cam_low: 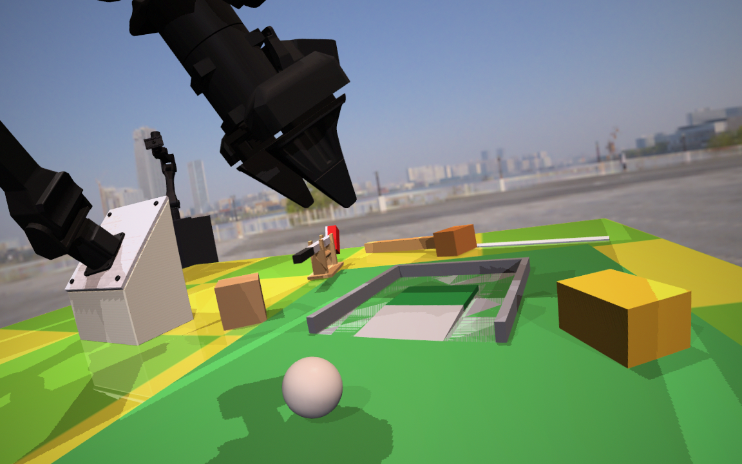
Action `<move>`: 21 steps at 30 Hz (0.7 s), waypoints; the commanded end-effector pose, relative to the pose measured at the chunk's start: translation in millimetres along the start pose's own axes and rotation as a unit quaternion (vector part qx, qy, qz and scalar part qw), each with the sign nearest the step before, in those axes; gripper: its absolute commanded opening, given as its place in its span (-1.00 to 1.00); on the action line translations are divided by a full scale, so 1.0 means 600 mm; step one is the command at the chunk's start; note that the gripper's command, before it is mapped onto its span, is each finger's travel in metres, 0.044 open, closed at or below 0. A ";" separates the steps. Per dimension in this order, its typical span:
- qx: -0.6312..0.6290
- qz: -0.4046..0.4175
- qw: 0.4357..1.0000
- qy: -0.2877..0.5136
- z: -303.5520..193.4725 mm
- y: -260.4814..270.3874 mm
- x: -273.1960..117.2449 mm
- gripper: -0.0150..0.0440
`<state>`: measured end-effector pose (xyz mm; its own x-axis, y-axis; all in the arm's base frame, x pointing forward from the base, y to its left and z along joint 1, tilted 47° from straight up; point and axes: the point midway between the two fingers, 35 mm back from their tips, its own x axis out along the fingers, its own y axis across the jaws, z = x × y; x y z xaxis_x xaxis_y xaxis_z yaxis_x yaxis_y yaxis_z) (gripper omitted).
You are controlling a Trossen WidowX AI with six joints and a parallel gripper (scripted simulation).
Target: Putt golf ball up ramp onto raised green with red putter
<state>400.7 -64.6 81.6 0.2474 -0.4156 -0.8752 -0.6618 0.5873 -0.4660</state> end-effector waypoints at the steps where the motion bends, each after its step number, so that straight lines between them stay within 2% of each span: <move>1: -0.086 0.045 0.995 0.007 0.055 0.101 0.036 1.00; 9: -0.250 0.111 0.961 0.042 0.106 0.300 0.089 1.00; 17: -0.415 0.156 0.891 0.102 0.079 0.501 0.133 1.00; 21: -0.433 0.159 0.881 0.110 0.072 0.522 0.138 1.00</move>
<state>257.9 112.4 -133.2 -0.1126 -0.4873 -0.8659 -0.9929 0.0227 0.1164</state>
